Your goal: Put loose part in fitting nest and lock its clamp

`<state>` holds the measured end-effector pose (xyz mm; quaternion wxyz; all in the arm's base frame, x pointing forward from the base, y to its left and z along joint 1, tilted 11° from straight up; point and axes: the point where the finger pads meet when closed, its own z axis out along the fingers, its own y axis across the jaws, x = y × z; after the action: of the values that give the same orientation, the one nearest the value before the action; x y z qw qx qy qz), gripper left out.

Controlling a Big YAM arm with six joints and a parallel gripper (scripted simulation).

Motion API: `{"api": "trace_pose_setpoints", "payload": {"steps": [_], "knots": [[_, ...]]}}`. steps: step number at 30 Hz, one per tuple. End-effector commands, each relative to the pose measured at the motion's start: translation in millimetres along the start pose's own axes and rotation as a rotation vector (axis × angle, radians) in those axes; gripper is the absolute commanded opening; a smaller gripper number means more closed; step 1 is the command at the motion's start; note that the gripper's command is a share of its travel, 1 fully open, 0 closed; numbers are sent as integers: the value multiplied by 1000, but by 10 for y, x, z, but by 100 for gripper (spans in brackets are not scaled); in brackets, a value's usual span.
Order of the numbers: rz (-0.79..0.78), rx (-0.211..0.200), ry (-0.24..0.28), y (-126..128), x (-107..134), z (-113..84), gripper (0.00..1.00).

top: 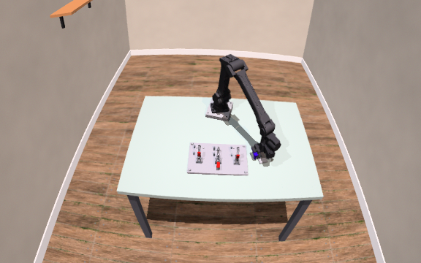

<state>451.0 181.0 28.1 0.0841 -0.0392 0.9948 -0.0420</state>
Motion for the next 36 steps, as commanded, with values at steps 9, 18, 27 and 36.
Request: {"api": "trace_pose_setpoints", "payload": {"steps": [9, 18, 27, 36], "knots": [[5, -3, -1, -44, -35, 57, 92], [5, -3, -1, -44, -35, 57, 92], [5, -3, -1, -44, -35, 57, 92], [6, -2, -1, -44, -35, 57, 0]]}}
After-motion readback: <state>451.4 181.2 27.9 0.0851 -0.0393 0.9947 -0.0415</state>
